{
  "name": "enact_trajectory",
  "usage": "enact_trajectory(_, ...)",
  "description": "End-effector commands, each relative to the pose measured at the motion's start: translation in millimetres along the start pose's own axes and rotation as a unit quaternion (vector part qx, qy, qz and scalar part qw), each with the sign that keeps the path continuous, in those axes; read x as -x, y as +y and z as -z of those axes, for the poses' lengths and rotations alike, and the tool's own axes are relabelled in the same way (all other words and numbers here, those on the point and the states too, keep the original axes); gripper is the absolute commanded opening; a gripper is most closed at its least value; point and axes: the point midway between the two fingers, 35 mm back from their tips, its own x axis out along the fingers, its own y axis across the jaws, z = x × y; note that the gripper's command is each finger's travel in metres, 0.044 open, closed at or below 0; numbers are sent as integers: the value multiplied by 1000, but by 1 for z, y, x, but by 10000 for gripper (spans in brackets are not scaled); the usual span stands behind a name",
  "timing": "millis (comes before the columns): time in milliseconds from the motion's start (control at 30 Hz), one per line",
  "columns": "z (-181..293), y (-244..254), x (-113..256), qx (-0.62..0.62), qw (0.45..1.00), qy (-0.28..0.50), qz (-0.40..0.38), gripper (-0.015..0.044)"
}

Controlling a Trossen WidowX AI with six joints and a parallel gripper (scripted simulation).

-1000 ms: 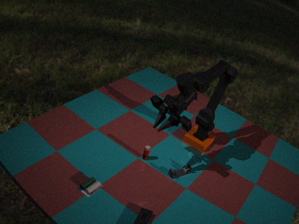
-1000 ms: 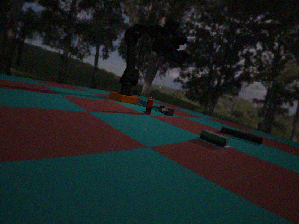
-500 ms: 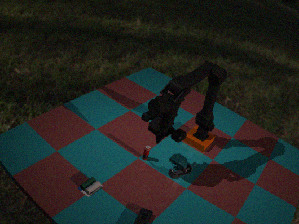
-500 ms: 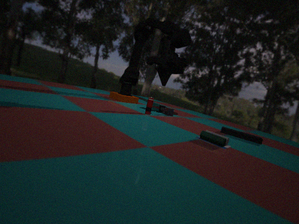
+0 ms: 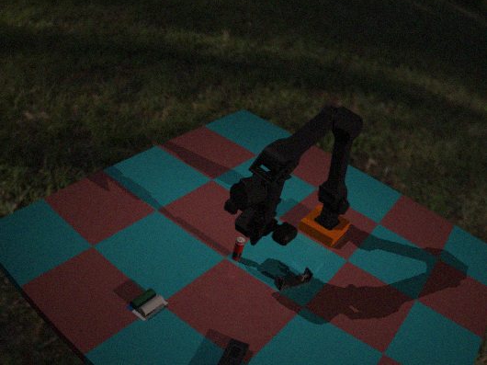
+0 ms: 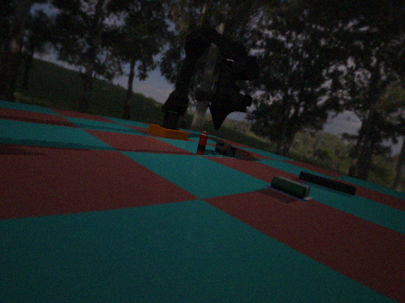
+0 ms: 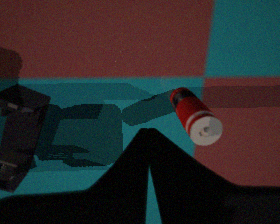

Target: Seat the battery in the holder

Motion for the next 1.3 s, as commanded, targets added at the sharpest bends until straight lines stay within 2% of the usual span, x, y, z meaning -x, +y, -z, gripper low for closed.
enact_trajectory(0,6,1,-35,3,1000,9,0,0)
enact_trajectory(1267,6,-52,-39,3,1000,9,2,0)
